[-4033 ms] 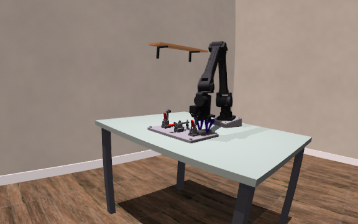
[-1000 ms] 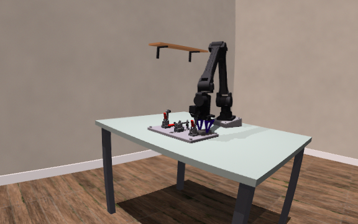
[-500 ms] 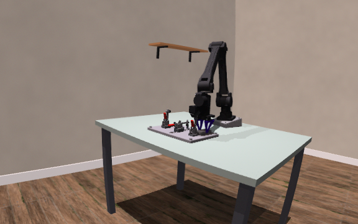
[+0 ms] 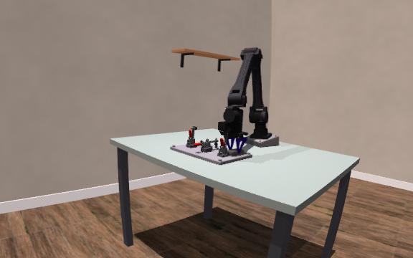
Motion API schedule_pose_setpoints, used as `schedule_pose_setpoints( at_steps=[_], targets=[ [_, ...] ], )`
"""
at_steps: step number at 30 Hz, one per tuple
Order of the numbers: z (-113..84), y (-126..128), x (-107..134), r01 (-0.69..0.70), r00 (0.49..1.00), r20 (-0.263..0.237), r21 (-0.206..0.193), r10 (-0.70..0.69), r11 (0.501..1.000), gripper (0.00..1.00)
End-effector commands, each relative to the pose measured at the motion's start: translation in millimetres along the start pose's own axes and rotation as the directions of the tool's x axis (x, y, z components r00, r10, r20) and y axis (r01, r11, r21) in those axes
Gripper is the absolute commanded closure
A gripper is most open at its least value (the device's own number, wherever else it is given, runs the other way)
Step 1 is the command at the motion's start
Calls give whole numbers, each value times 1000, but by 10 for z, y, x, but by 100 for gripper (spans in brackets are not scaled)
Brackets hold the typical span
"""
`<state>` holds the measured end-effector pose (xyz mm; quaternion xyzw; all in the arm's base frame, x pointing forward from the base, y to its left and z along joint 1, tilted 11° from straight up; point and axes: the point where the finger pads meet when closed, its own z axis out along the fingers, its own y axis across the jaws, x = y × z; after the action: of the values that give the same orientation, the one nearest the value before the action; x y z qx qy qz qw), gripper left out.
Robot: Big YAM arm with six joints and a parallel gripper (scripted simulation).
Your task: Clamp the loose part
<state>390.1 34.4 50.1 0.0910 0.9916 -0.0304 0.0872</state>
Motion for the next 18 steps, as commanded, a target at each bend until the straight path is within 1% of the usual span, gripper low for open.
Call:
schedule_pose_setpoints(
  at_steps=[1, 18],
  targets=[
    [-82, 2, -254, -16, 999, 30, -9, 16, 1000, 100],
    [-86, 0, -247, -15, 1000, 23, -6, 15, 1000, 100]
  ],
)
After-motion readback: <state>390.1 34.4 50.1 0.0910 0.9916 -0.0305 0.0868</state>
